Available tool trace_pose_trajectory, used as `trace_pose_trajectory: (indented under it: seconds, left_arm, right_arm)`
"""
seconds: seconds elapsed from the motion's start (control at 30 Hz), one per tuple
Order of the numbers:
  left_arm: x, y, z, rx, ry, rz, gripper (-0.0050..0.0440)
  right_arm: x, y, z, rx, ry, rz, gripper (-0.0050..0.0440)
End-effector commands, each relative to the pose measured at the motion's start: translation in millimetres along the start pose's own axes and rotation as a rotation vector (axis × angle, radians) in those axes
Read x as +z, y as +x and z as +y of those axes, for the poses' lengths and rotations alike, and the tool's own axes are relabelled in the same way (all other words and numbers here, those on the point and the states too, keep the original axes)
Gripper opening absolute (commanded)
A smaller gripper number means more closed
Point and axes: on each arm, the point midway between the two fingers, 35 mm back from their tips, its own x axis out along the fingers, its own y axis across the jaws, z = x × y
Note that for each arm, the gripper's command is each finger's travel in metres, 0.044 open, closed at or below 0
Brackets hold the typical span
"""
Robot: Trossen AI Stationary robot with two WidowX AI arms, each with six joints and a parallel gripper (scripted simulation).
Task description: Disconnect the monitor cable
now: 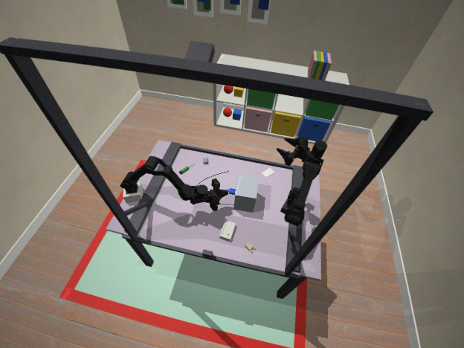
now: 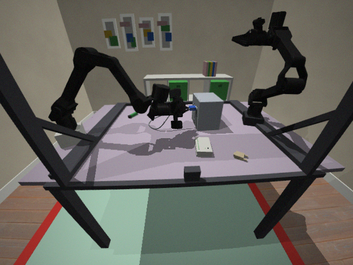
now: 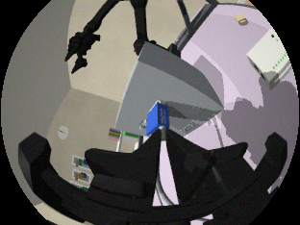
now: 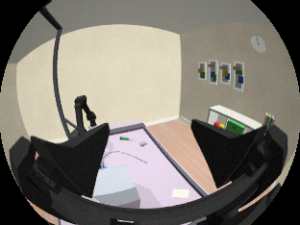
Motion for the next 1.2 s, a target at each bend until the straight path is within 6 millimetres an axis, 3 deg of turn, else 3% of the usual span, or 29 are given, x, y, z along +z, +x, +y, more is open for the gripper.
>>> trace_pose_trajectory:
  seconds: [0.0,1.1,1.17]
  left_arm:
    - [5.8,-1.3,13.9,-0.011,-0.056,-0.011,0.0]
    - [5.1,-0.6,20.0,-0.172,-0.283,-0.014,0.0]
    - [5.1,-0.6,20.0,-0.172,-0.283,-0.014,0.0048]
  right_arm:
    - [2.9,-0.3,1.1,0.001,-0.006,-0.001,0.044]
    - [2.9,-0.3,1.1,0.001,-0.006,-0.001,0.044]
    - [2.9,-0.3,1.1,0.001,-0.006,-0.001,0.044]
